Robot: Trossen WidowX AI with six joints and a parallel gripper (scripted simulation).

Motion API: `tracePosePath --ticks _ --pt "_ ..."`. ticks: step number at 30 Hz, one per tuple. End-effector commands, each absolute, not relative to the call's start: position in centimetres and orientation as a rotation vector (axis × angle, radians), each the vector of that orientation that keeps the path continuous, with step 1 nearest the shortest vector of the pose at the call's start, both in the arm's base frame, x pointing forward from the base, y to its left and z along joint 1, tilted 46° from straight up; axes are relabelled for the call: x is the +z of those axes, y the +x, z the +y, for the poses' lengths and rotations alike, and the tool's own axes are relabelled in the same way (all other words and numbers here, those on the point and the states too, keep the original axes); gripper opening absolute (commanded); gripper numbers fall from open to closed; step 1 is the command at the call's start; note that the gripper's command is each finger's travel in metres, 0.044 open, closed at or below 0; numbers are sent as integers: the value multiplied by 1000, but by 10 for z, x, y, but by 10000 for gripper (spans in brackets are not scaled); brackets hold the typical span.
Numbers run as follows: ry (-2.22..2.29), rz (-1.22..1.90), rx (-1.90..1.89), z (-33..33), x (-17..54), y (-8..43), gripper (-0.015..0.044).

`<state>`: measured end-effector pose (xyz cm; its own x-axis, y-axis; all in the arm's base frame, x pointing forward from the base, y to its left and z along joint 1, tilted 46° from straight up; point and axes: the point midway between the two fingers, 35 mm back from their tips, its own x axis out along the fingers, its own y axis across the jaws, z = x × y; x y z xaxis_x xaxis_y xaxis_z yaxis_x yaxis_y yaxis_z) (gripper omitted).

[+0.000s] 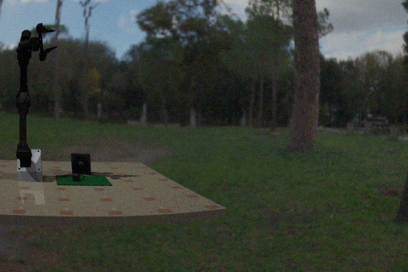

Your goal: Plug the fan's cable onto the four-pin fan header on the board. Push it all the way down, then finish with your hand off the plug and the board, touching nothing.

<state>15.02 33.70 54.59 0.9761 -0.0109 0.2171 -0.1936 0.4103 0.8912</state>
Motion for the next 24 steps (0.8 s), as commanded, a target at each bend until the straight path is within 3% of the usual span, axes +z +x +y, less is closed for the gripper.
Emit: tracePosePath --ticks 1,7,16,24 --pt "1144 -200 116 337 546 150 426" --pt "1163 -200 120 319 556 145 440" --pt "1351 -307 257 205 629 99 440" --pt "1522 -385 231 77 654 102 440"
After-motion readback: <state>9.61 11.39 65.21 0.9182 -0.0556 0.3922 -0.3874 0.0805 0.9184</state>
